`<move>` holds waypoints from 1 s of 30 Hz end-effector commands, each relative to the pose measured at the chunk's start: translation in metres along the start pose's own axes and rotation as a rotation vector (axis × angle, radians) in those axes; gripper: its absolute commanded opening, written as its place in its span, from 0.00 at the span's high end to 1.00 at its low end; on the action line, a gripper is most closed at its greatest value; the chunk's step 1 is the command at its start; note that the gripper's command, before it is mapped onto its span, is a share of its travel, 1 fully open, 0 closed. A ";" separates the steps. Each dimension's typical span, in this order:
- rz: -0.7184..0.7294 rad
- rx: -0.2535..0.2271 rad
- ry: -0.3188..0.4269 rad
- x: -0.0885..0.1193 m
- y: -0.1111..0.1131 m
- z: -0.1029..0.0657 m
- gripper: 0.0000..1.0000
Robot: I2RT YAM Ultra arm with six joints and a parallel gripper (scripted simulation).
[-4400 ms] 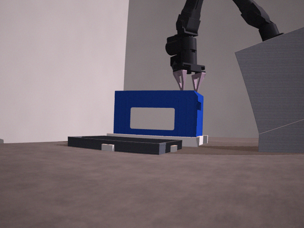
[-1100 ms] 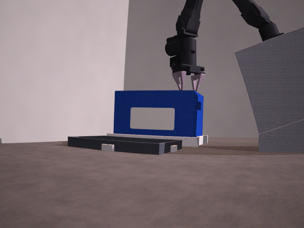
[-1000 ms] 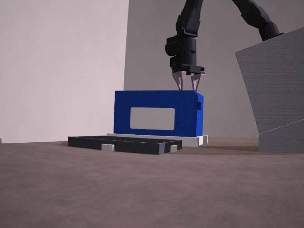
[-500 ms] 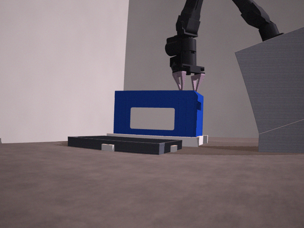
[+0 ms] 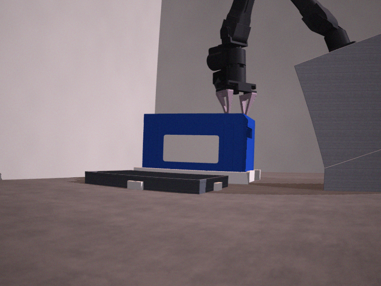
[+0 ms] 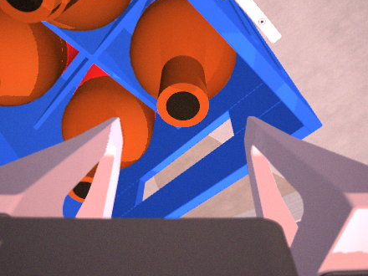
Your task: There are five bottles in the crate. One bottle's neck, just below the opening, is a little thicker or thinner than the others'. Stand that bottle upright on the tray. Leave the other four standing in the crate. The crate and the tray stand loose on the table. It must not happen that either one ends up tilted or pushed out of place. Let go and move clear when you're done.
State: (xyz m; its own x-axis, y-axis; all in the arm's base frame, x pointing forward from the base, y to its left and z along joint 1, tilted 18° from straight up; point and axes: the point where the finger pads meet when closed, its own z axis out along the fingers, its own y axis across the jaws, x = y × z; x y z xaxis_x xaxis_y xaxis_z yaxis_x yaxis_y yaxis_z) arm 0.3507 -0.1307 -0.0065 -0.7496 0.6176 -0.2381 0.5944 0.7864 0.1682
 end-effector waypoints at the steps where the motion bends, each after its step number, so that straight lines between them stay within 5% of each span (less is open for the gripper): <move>1: -0.002 -0.004 -0.041 -0.016 0.004 -0.009 0.39; 30: -0.002 -0.006 -0.048 -0.018 0.004 -0.012 0.39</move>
State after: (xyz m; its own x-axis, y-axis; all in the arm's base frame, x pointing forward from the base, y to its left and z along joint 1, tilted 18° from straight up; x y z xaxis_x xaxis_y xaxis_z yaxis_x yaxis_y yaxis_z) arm 0.3532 -0.1318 -0.0049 -0.7483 0.6170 -0.2438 0.5935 0.7868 0.1696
